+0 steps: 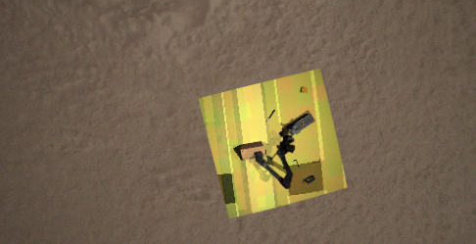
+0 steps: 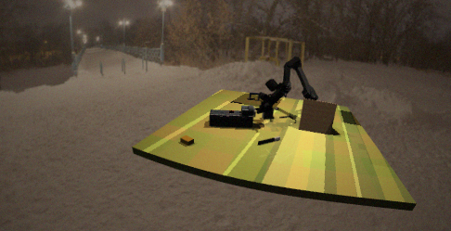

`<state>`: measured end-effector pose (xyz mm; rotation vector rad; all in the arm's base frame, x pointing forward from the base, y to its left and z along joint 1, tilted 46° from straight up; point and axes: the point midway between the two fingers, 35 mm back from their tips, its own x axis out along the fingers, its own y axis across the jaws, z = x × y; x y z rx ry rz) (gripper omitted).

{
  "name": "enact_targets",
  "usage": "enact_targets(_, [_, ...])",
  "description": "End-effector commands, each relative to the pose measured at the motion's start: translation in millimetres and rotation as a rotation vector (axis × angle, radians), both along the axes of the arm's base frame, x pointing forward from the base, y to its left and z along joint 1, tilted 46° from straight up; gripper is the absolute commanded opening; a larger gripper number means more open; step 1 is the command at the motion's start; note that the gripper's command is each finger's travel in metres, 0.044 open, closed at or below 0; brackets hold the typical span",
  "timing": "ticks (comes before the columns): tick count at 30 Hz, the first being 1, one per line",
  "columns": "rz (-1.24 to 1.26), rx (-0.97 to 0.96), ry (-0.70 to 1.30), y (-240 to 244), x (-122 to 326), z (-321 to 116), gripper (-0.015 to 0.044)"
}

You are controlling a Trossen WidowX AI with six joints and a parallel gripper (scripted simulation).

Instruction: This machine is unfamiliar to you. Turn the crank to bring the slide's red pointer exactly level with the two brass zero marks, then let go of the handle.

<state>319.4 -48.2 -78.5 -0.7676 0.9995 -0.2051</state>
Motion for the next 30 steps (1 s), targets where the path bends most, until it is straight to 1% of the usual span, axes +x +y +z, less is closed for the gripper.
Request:
enact_targets(1, [0.002, -0.002, -0.009, 7.5, 1.3, 5.2, 0.0000])
enact_targets(30, [0.002, 0.000, -0.010, 37.2, -0.2, 0.5, 0.0000])
